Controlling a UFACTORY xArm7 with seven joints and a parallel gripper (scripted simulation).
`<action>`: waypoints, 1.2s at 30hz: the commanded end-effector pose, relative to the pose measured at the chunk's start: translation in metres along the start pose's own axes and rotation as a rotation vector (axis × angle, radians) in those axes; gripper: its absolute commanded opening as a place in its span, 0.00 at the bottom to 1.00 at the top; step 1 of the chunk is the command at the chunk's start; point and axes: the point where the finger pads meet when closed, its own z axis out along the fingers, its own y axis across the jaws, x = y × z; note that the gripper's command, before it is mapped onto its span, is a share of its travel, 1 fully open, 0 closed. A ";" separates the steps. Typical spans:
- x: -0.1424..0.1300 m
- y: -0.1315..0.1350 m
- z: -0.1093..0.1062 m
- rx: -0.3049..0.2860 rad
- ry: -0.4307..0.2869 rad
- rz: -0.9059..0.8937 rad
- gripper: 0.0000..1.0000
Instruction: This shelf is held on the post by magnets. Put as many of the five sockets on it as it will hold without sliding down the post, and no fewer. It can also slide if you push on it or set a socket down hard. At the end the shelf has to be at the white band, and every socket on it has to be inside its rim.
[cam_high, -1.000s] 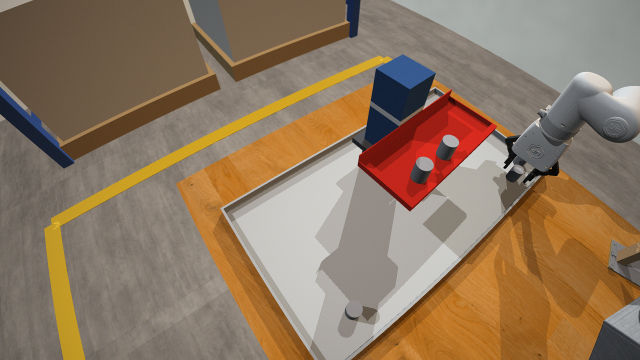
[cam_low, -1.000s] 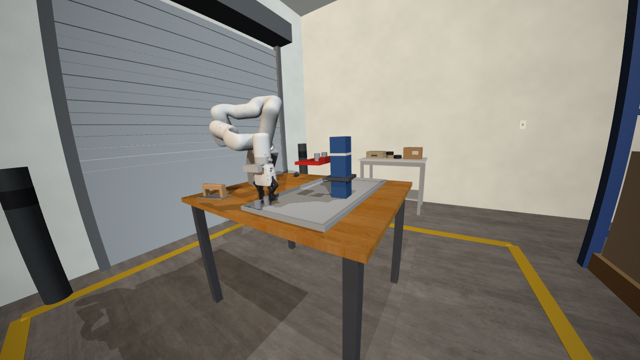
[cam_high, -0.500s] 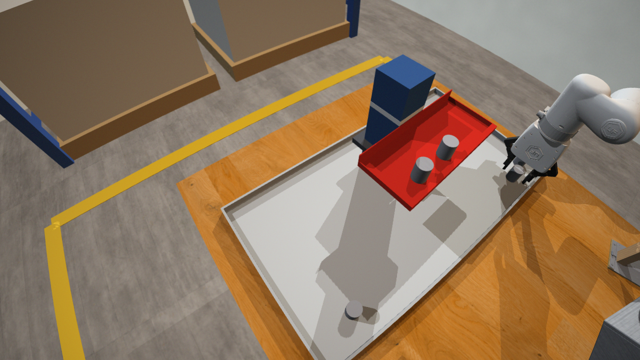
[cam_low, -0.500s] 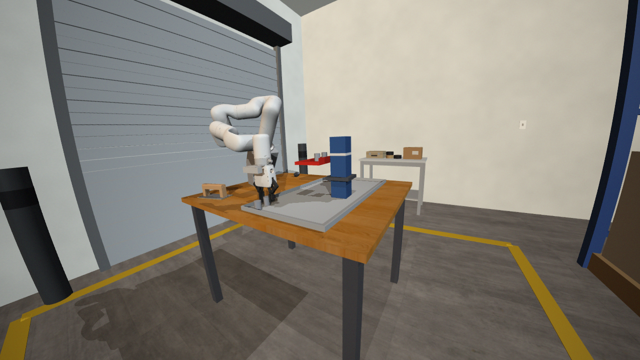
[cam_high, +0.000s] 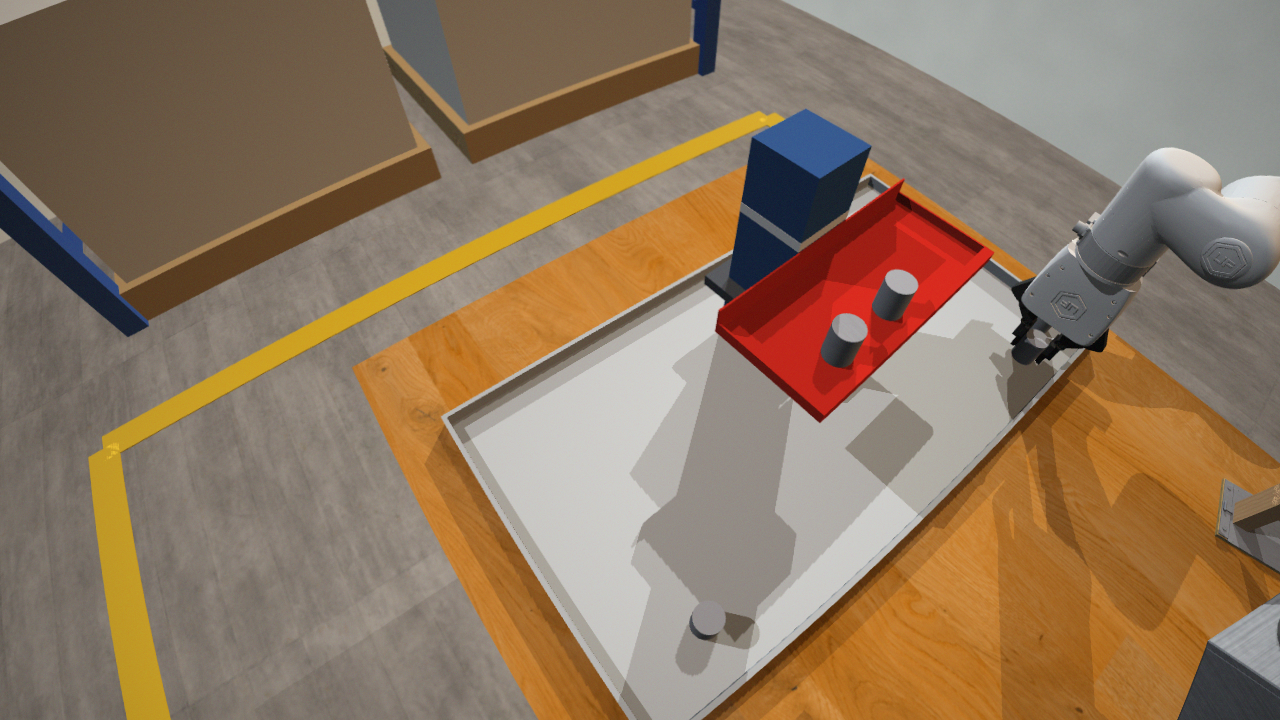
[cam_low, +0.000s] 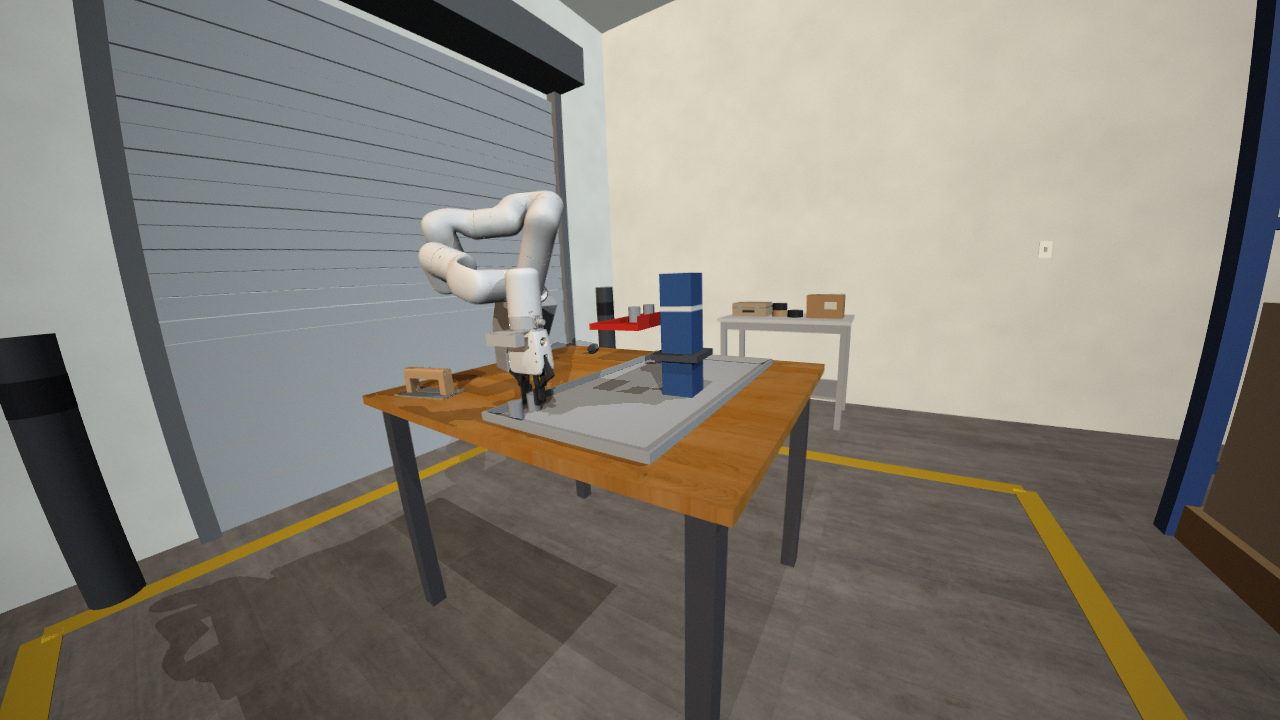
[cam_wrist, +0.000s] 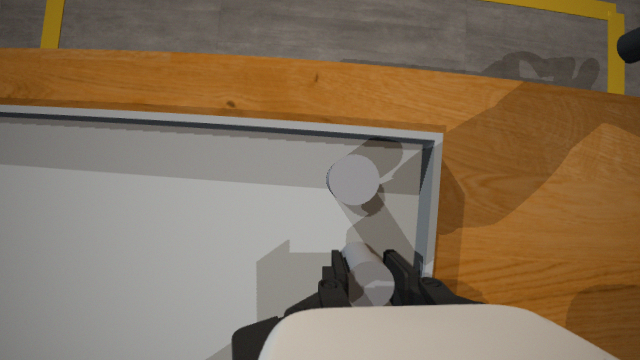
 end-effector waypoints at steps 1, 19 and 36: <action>0.001 -0.001 -0.001 0.001 0.002 -0.001 0.00; 0.001 -0.001 -0.001 0.001 0.002 -0.001 0.00; 0.001 -0.001 -0.005 0.001 0.002 -0.001 0.00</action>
